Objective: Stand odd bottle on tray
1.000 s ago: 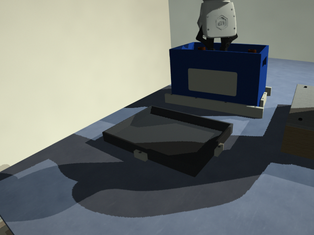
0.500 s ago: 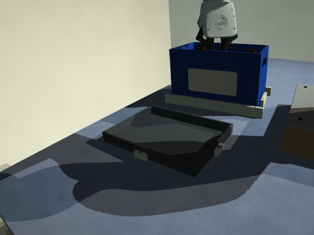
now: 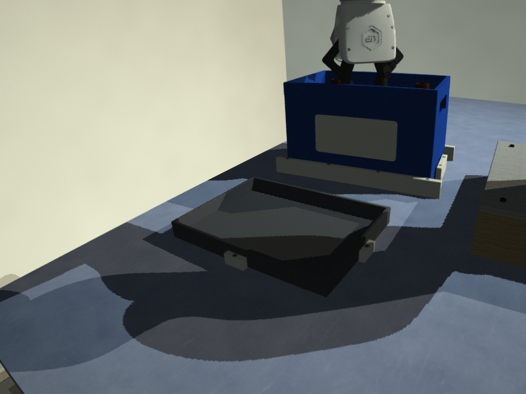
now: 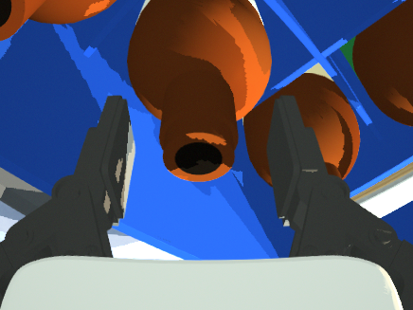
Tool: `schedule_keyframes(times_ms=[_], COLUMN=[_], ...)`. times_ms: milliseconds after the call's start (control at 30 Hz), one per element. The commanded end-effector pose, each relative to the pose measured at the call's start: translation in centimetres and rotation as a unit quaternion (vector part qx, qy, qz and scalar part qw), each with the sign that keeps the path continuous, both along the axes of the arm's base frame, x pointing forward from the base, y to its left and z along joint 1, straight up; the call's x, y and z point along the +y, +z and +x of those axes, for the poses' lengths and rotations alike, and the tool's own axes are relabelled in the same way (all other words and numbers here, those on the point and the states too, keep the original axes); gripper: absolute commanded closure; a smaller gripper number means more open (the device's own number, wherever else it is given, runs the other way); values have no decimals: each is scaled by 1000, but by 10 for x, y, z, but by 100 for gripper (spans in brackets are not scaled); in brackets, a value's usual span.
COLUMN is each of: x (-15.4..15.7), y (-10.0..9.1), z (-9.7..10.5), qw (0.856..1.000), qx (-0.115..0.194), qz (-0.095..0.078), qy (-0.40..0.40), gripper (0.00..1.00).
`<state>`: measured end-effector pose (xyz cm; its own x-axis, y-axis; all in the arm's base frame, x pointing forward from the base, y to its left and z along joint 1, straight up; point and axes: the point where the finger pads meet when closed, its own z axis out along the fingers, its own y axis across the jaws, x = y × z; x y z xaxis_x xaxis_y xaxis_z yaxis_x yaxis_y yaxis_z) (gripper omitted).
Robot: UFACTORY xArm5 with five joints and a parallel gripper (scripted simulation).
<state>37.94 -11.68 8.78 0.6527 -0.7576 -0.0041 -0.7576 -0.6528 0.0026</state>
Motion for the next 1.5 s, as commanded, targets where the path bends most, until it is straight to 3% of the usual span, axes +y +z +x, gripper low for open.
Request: schedule_keyframes(times_ms=[0,1000,1467], x=[0,0,0], y=[1,2,24], z=[1,1,1], qw=[1000,1000,1000], qx=[-2,-2,-2], qz=[-1,-1,-1], qy=[0,0,0], gripper=[35,35,35])
